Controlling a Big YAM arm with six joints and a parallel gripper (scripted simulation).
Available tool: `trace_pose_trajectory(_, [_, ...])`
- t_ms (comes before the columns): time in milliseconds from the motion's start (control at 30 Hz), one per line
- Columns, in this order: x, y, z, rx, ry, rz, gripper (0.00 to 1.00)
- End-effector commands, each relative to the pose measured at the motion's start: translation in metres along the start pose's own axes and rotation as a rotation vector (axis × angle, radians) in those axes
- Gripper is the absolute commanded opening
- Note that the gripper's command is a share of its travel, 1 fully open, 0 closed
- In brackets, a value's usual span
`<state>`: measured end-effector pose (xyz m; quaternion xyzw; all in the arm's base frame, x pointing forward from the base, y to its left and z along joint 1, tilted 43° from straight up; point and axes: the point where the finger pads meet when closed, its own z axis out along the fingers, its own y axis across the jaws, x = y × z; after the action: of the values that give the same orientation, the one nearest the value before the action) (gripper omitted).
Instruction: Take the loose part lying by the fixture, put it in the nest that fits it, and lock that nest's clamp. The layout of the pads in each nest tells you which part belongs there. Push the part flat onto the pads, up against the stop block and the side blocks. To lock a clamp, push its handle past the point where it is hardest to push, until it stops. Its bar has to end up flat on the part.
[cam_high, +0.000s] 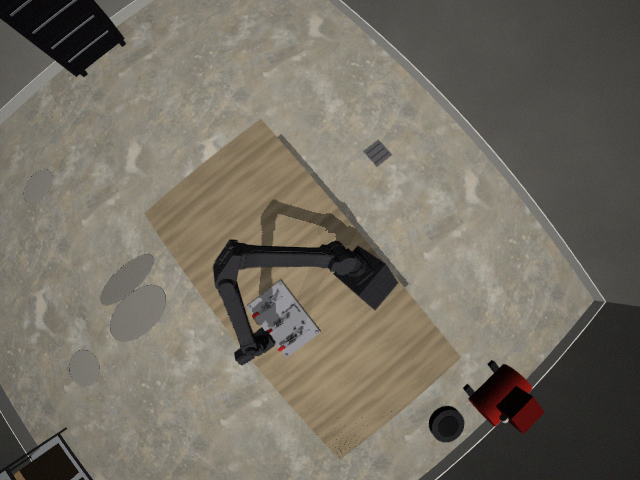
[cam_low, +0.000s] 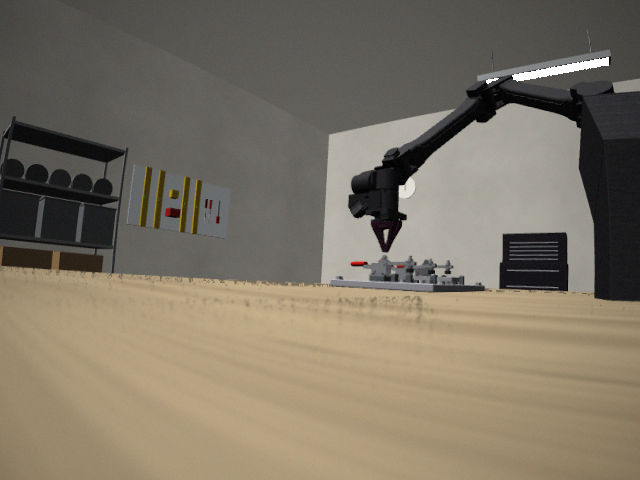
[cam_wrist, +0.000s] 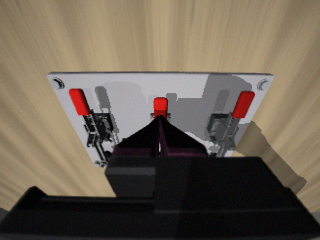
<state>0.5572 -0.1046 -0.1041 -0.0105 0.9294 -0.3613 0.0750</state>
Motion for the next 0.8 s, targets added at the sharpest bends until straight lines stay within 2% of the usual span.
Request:
trace_pose_trajectory(0, [-0.0008, -0.0012, 0.0037, 0.002, 0.008, 0.010, 0.00])
trace_pose_trajectory(767, [-0.0067, -0.0035, 0.0047, 0.002, 0.006, 0.013, 0.00])
